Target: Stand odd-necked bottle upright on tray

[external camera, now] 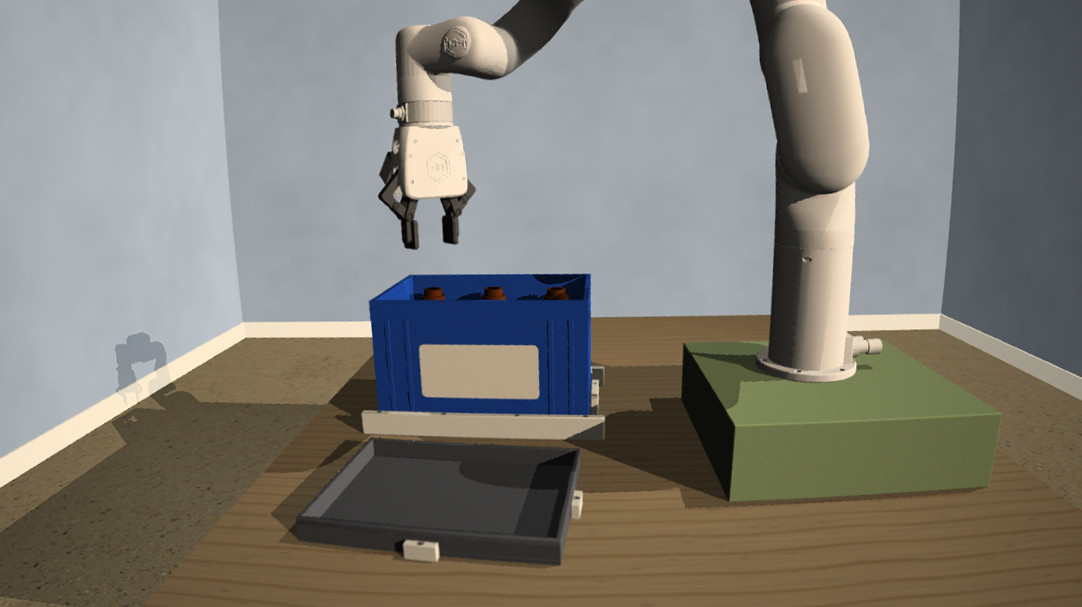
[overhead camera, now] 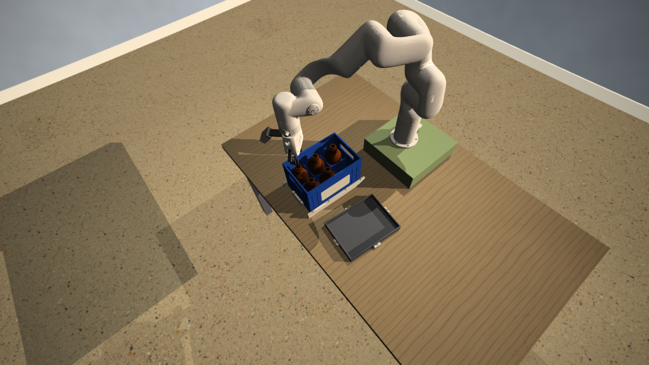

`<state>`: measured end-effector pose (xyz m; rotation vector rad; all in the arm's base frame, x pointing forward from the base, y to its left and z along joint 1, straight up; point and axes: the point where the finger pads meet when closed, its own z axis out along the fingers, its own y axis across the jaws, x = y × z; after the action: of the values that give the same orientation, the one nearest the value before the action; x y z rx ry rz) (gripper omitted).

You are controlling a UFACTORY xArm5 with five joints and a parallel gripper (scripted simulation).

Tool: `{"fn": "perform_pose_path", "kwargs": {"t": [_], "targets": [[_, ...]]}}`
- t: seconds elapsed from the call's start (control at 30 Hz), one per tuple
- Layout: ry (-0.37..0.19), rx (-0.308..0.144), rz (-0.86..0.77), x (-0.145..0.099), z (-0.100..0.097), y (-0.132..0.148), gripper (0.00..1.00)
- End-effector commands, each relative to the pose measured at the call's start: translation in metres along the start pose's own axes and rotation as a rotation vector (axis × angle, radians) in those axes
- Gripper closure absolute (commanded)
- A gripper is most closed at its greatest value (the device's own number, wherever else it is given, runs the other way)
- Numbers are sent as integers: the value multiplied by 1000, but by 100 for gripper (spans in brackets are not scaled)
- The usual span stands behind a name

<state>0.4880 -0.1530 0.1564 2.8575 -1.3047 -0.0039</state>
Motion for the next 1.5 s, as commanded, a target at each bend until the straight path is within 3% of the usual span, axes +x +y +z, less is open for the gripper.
{"fn": "perform_pose_path", "kwargs": {"t": [0.0,1.47], "targets": [[4,2,0,1,-2,-1,35],[3,2,0,1,5,-1,35]]}}
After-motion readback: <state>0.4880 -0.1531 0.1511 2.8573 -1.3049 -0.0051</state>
